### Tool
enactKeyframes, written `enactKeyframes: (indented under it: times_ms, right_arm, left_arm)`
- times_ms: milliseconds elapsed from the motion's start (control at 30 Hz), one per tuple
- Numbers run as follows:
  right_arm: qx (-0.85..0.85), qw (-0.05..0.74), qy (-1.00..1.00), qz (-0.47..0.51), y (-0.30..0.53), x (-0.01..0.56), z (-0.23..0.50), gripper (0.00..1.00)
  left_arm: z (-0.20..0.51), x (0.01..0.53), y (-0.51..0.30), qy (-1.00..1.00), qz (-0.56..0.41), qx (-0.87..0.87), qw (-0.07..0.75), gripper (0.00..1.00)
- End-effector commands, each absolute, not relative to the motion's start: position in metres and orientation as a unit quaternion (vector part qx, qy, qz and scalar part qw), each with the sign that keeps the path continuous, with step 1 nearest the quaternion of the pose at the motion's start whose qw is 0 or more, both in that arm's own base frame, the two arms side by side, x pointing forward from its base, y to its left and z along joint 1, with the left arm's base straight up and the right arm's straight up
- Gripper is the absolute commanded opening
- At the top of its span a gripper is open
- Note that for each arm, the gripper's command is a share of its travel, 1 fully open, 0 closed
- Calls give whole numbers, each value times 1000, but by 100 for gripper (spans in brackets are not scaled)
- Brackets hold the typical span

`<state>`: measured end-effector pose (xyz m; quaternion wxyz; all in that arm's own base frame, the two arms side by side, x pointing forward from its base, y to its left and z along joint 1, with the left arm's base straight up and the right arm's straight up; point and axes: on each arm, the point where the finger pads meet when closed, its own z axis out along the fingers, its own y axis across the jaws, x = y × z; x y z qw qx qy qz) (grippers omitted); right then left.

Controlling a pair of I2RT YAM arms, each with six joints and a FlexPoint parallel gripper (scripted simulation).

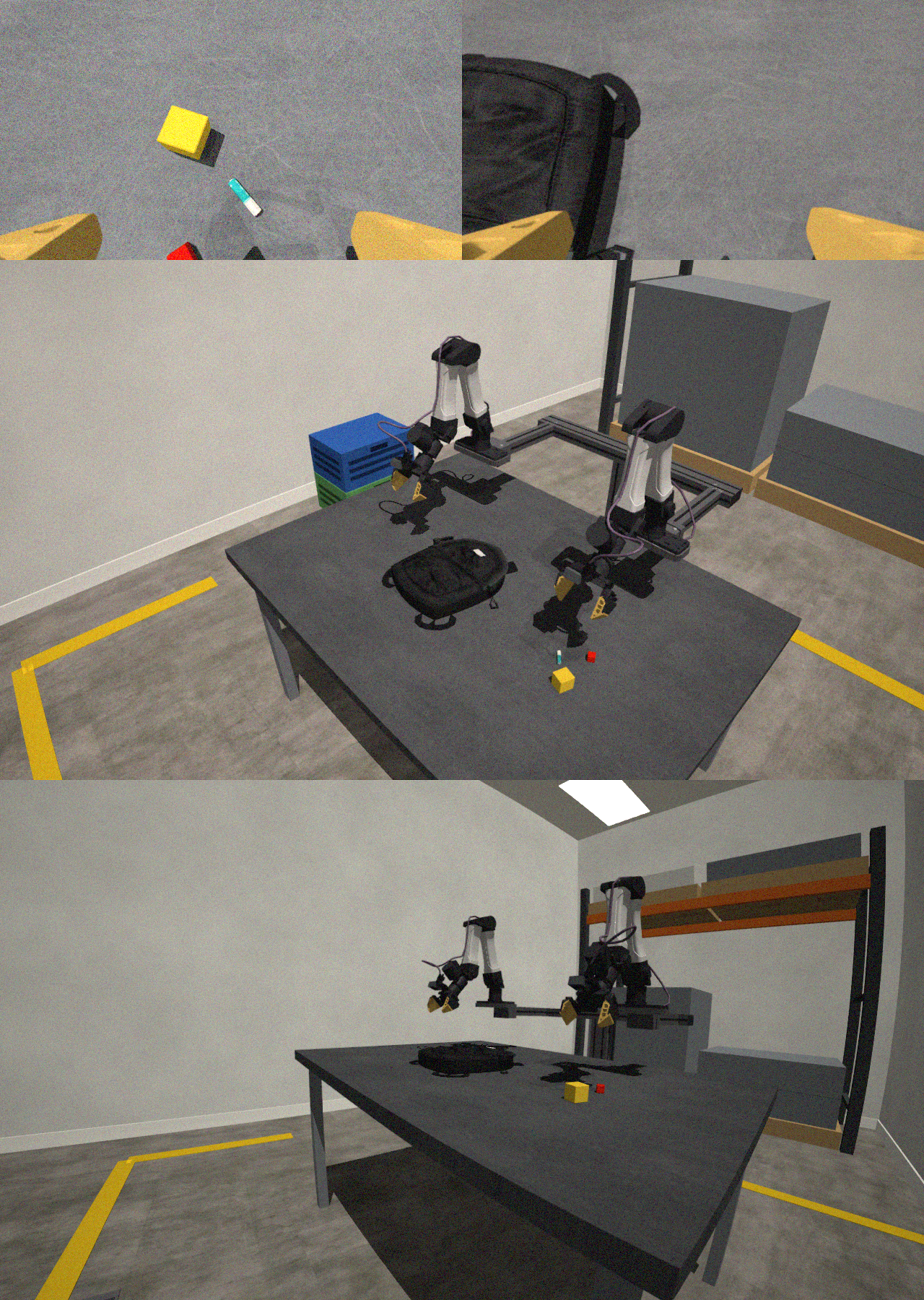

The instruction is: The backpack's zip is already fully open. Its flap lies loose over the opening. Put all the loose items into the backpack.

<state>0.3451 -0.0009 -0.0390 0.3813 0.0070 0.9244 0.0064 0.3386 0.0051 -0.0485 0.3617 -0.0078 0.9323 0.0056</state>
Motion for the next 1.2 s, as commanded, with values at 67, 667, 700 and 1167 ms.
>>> enactKeyframes:
  times_ms: [67, 667, 700, 1167]
  right_arm:
    - [6, 391, 921, 6, -1, 350, -34, 100]
    - [6, 391, 921, 6, -1, 350, -34, 90]
    - [6, 391, 921, 6, -1, 350, -34, 90]
    - [6, 391, 921, 6, -1, 350, -34, 90]
  left_arm:
    - [-45, 342, 5, 930, 6, -9, 368, 100]
    - [-45, 342, 5, 930, 6, -9, 368, 90]
    - [-45, 342, 5, 930, 6, -9, 368, 90]
    - [-45, 342, 5, 930, 6, -9, 368, 90]
